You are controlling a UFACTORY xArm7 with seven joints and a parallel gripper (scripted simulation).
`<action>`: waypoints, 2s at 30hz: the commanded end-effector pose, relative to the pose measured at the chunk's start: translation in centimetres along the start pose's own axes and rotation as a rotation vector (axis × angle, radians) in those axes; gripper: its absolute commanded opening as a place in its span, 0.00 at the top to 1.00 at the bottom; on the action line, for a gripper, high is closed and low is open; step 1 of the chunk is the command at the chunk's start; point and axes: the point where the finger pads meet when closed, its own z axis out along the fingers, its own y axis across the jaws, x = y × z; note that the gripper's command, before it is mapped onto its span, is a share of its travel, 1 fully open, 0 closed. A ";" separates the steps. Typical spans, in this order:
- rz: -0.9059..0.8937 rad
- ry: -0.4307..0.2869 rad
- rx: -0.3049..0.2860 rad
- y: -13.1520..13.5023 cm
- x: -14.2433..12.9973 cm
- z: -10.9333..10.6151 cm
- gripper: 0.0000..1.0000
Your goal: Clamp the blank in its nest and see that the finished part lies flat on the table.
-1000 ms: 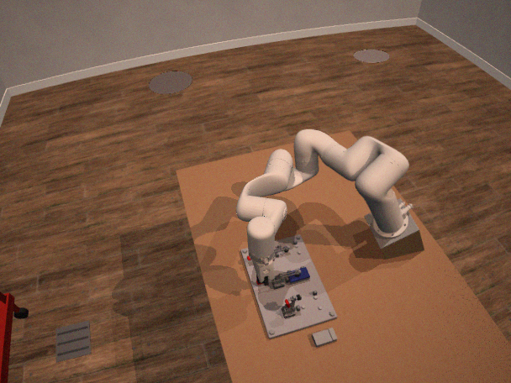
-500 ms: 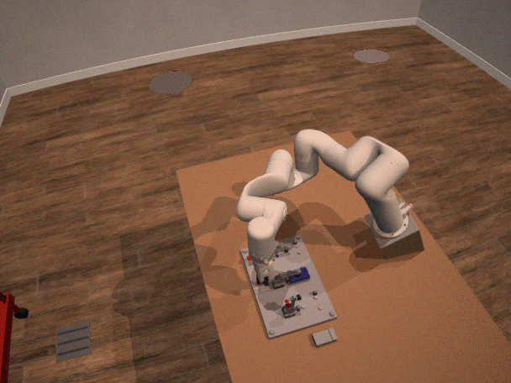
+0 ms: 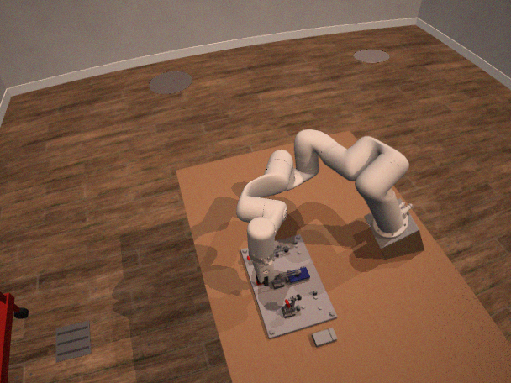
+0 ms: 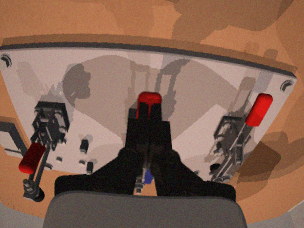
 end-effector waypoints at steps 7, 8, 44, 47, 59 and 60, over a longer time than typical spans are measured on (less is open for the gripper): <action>0.000 0.000 0.000 0.0 0.0 0.1 1.00; 0.000 0.000 0.000 0.0 0.0 0.1 1.00; 0.000 0.000 0.000 0.0 0.0 0.3 1.00; 0.000 0.000 0.000 0.0 0.0 0.0 1.00; 0.000 0.000 0.000 0.0 0.0 -2.7 1.00; 0.000 0.000 0.000 0.0 0.0 -3.1 1.00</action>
